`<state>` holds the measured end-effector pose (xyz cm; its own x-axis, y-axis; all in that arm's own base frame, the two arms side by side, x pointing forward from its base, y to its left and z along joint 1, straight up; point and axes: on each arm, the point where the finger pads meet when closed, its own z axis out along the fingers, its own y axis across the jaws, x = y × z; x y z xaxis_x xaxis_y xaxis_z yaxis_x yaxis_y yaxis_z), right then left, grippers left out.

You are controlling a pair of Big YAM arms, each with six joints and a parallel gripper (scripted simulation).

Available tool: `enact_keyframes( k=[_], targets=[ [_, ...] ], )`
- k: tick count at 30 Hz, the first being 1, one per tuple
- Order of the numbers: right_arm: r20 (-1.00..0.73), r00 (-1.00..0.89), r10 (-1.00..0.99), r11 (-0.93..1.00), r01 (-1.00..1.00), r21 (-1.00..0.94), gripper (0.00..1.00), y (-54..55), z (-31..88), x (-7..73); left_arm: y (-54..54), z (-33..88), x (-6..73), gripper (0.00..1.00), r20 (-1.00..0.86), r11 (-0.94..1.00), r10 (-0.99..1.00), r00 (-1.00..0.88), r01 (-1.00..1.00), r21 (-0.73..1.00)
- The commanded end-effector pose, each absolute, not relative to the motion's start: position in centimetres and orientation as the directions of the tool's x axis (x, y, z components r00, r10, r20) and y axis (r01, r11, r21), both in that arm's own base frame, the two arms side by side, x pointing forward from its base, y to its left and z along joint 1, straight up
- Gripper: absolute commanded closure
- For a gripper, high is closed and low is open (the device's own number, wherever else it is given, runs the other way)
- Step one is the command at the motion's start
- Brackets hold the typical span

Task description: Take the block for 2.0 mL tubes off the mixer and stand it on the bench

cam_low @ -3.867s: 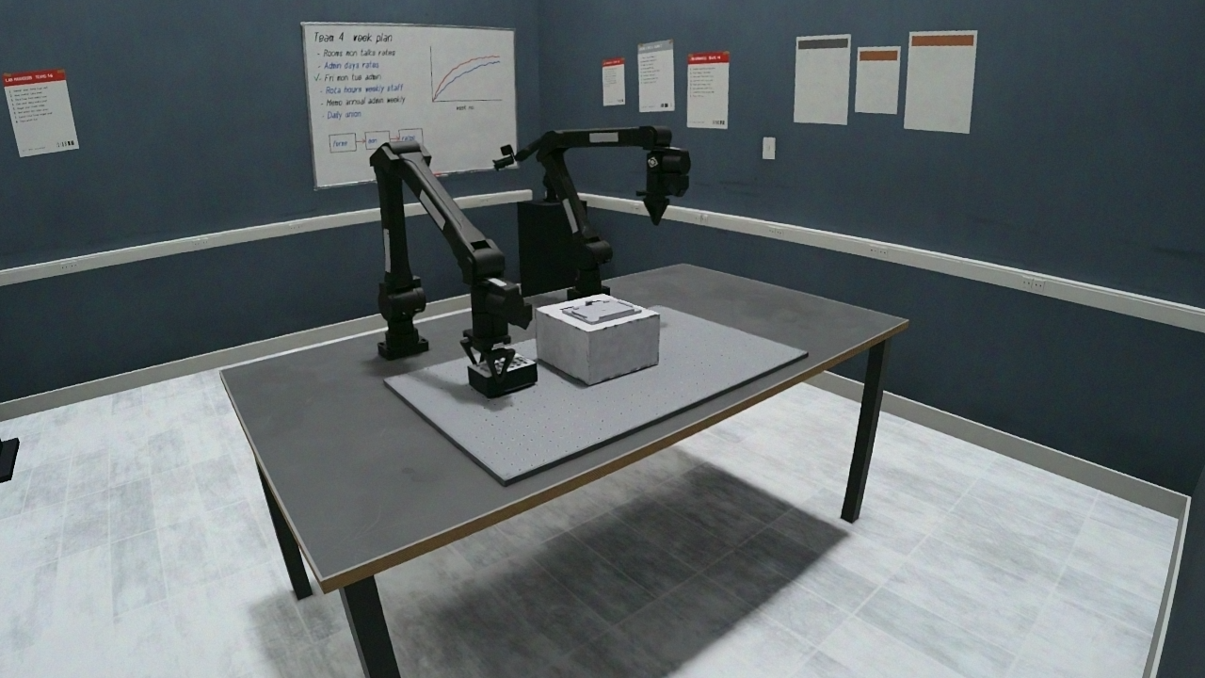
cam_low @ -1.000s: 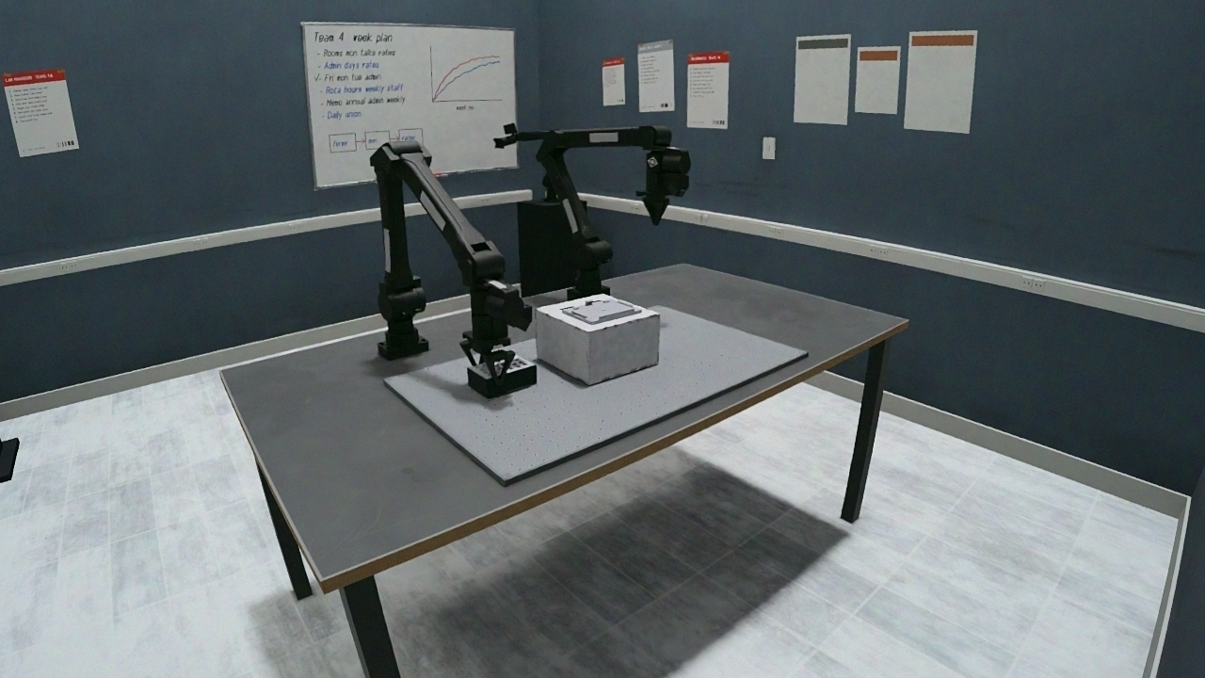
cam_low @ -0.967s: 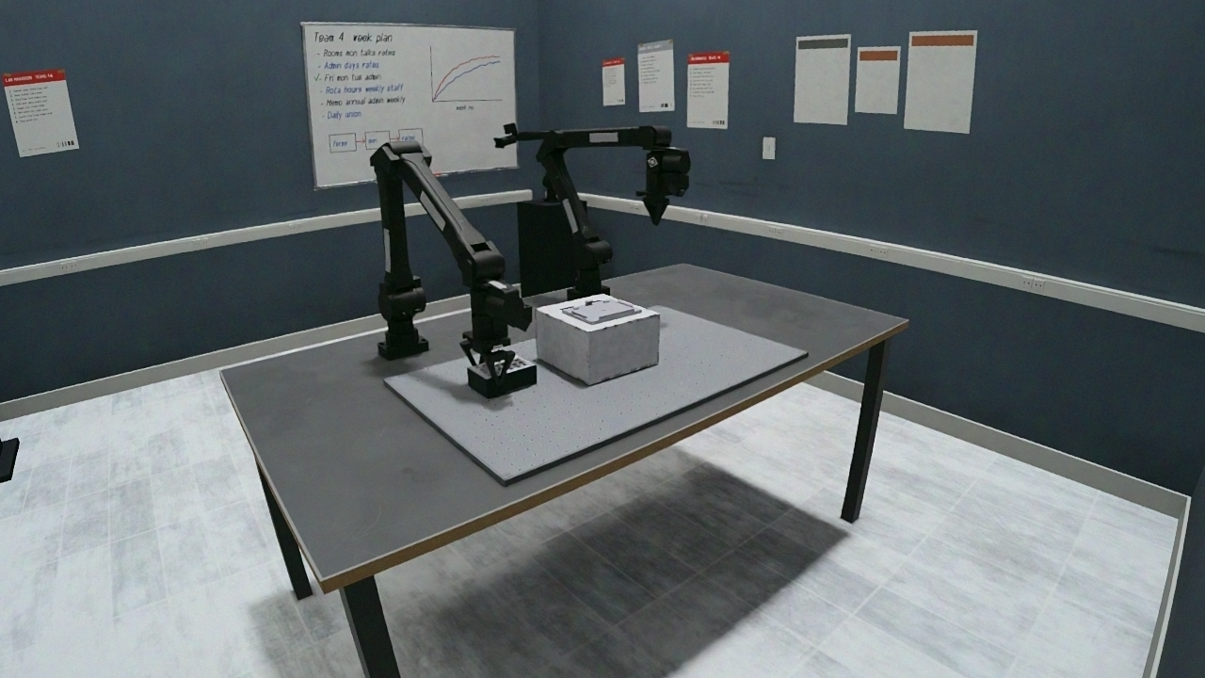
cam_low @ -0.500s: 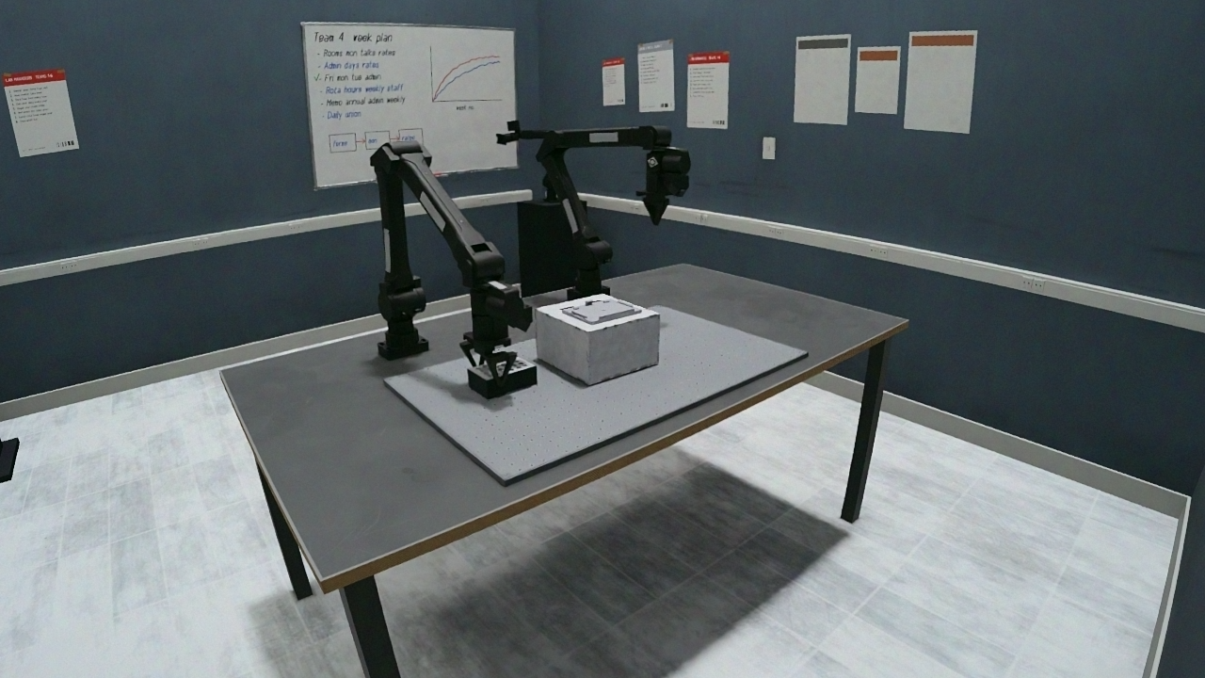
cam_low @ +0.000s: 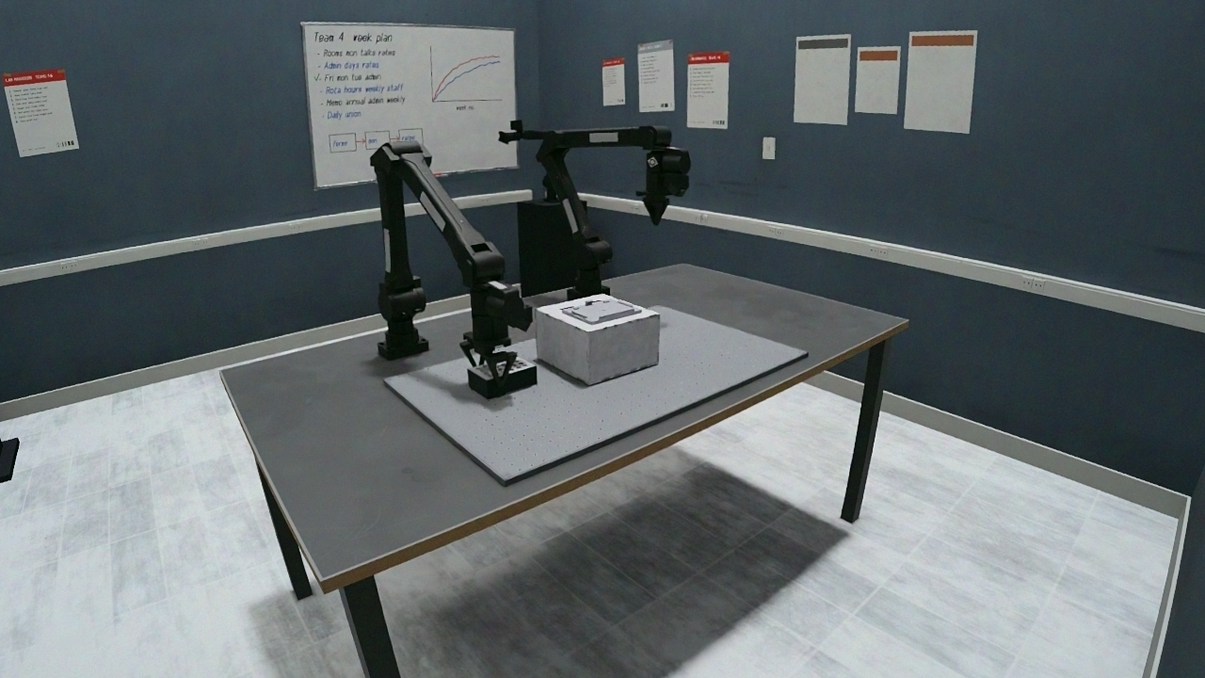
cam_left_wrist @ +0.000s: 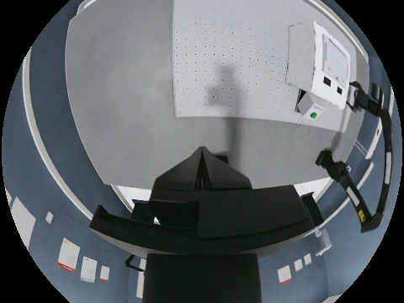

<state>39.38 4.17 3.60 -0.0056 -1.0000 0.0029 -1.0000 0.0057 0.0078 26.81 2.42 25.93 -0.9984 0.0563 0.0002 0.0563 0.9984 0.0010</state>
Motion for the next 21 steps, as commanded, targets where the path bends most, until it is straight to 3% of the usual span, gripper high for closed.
enact_keyframes(
  k=[1, 18, 21],
  targets=[
    [-0.004, -0.003, -1.000, 0.003, -1.000, -0.021, 0.00, 3.9, 4.1, 40.5, 2.5, 28.7, 28.3, 1.00, -0.073, 0.999, 0.051, -0.996, 0.051, 0.010],
    [-0.004, -0.003, -1.000, 0.003, -1.000, -0.021, 0.00, 3.9, 4.1, 40.5, 2.4, 26.9, 27.4, 1.00, -0.029, 0.999, 0.052, -0.998, 0.052, 0.004],
    [0.008, -0.009, -1.000, 0.008, -0.996, -0.084, 0.00, 5.2, 8.6, 43.1, 2.4, 26.5, 27.1, 1.00, -0.016, 0.999, 0.052, -0.999, 0.052, 0.002]
  ],
)
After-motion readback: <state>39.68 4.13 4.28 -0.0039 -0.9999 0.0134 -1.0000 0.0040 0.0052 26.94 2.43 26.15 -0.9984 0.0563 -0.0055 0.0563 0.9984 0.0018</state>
